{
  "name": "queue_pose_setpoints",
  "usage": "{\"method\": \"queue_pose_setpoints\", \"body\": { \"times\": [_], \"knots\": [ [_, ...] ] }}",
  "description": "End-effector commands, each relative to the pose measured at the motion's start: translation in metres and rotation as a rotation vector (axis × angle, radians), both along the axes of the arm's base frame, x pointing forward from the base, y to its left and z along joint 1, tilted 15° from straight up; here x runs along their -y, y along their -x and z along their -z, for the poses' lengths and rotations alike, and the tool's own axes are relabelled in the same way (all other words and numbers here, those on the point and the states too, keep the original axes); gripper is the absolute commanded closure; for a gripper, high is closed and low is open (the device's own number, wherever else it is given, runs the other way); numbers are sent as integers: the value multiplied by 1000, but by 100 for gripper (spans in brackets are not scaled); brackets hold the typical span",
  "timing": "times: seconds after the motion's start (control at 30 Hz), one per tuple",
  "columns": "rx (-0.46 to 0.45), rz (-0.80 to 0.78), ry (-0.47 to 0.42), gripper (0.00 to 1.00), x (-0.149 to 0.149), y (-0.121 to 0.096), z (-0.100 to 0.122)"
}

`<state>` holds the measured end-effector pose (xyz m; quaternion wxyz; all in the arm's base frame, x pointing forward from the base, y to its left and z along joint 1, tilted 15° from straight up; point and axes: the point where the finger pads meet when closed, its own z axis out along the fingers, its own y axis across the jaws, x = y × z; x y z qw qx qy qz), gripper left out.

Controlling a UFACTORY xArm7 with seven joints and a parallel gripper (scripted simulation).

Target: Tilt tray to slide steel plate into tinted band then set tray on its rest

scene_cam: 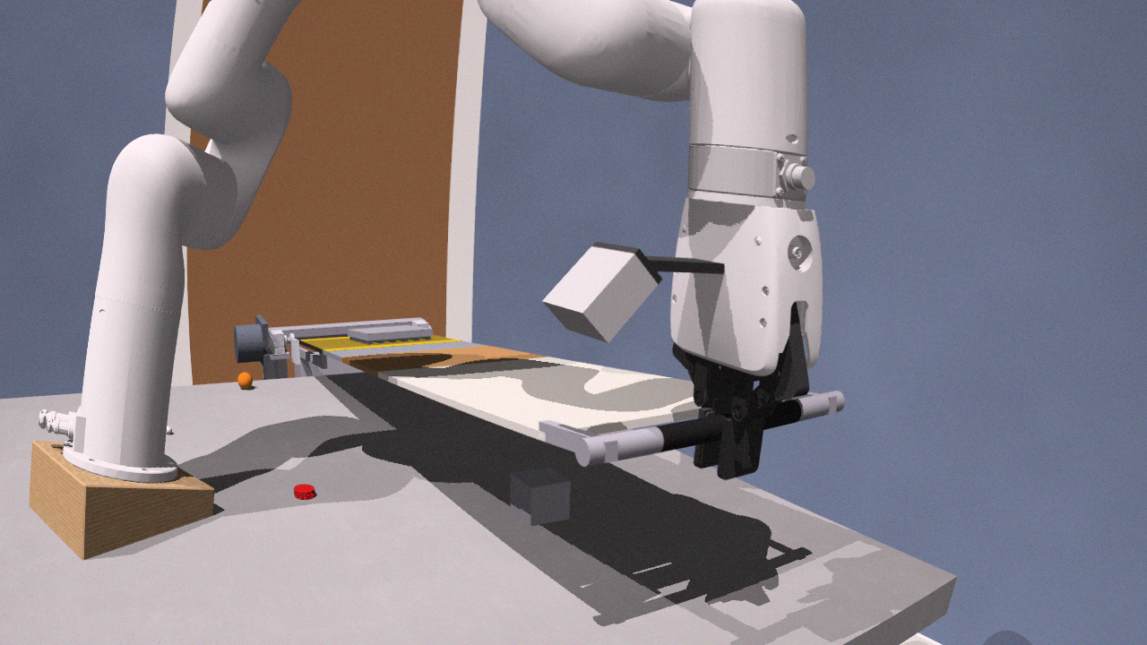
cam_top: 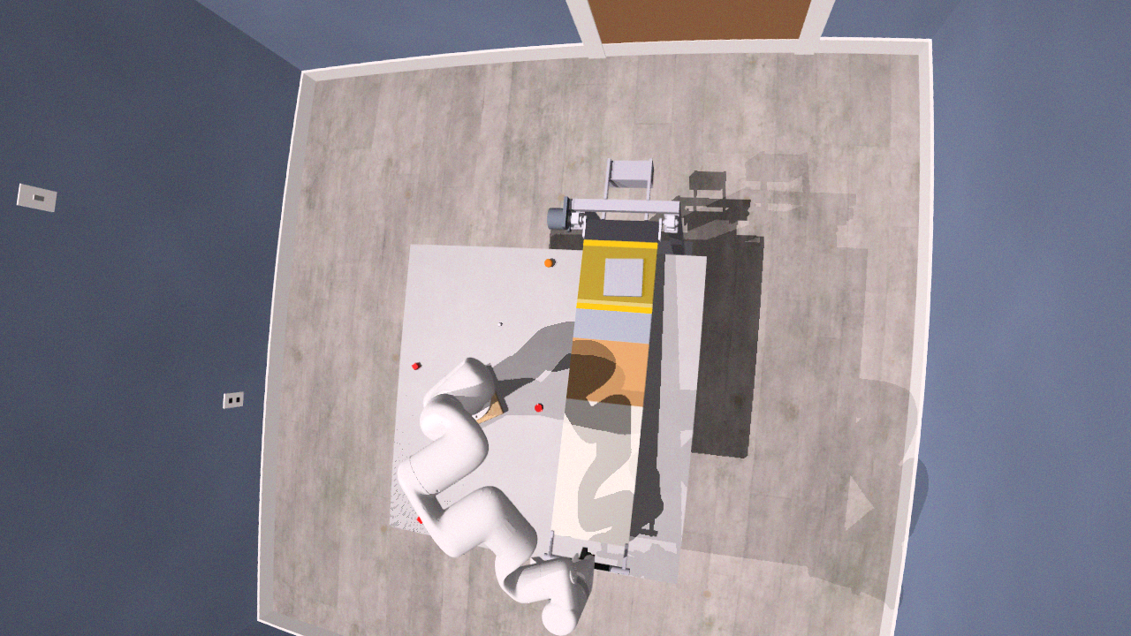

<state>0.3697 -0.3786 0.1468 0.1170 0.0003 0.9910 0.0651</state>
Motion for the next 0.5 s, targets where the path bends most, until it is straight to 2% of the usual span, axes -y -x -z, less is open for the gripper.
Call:
{"method": "queue_pose_setpoints", "body": {
  "times": [0.0, 0.47],
  "knots": [
    [3, 1, 4, 100, 2, -4, 14],
    [3, 1, 4, 100, 1, -13, 51]
  ]
}}
